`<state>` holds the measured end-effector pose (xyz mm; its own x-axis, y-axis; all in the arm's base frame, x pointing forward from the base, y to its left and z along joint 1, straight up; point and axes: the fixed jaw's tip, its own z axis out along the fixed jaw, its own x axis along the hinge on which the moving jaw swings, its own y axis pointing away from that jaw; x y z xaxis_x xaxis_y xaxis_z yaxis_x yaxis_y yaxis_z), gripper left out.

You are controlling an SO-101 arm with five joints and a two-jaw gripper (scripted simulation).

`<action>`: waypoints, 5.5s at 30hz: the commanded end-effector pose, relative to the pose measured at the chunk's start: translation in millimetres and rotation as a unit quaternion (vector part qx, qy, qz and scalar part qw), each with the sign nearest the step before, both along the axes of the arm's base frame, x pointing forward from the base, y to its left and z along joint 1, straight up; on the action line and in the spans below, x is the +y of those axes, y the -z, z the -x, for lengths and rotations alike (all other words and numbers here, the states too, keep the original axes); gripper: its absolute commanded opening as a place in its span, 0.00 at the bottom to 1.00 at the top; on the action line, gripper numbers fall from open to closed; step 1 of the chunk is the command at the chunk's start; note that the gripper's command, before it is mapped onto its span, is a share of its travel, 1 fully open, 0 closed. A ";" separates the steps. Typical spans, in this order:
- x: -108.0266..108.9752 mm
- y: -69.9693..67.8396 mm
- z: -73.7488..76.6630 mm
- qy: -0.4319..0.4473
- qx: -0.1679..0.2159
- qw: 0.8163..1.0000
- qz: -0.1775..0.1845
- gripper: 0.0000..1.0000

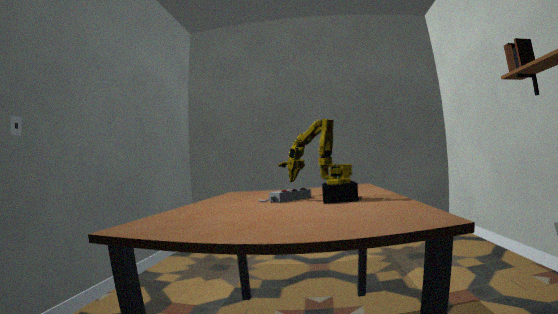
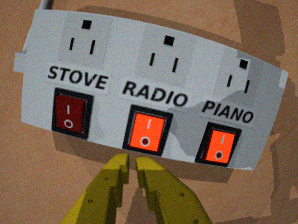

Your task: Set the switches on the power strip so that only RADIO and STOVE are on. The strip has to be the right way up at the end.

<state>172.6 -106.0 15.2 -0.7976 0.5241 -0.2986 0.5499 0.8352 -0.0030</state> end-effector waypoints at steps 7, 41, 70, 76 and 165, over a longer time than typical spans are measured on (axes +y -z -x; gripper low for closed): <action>6.9 1.3 0.6 -0.093 0.021 0.995 0.014 0.00; 28.1 4.5 10.6 -0.578 0.102 0.803 0.102 0.00; 43.9 5.3 18.8 -0.936 0.120 0.288 0.163 0.00; 46.2 5.3 19.2 -0.960 0.115 0.195 0.167 0.00; 80.4 5.2 23.1 -0.678 -0.034 -0.719 0.147 0.00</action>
